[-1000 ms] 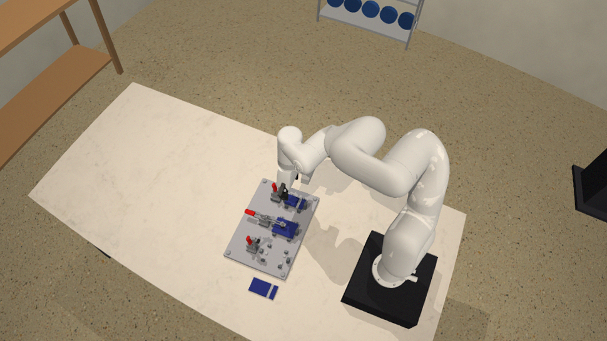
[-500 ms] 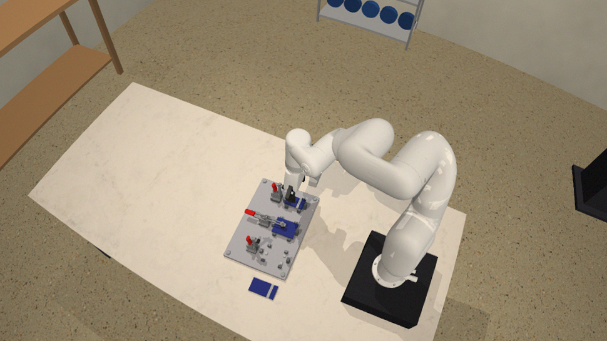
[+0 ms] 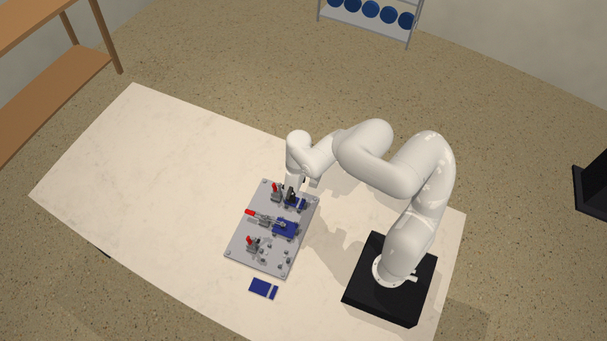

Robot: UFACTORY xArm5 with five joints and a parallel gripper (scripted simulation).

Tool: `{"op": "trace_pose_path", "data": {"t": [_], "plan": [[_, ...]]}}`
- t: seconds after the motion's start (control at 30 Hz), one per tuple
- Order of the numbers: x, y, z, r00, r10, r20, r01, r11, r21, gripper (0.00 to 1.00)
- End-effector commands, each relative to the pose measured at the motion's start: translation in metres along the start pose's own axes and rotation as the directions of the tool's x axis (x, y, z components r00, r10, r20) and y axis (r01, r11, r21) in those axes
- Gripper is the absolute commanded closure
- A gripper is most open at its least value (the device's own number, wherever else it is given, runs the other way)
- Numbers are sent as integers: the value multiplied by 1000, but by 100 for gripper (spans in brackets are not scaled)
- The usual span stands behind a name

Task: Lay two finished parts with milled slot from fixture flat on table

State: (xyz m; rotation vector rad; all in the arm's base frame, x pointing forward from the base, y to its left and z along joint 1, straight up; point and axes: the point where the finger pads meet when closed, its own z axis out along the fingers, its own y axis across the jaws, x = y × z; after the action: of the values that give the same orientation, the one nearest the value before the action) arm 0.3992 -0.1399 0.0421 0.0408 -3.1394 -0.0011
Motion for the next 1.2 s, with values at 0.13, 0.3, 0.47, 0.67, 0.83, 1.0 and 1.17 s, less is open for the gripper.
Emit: {"op": "trace_pose_path", "data": {"t": [0.13, 0.3, 0.47, 0.67, 0.83, 1.0, 1.17], "plan": [[-1, -1, 16, 1000, 0, 3, 0, 1000, 1, 0], [-1, -1, 29, 1000, 0, 3, 0, 1000, 1, 0], [-1, -1, 36, 1000, 0, 3, 0, 1000, 1, 0], [-1, -1, 43, 1000, 0, 3, 0, 1000, 1, 0], [-1, -1, 44, 1000, 0, 3, 0, 1000, 1, 0], [-1, -1, 44, 1000, 0, 3, 0, 1000, 1, 0], [-1, -1, 44, 1000, 0, 3, 0, 1000, 1, 0]]}}
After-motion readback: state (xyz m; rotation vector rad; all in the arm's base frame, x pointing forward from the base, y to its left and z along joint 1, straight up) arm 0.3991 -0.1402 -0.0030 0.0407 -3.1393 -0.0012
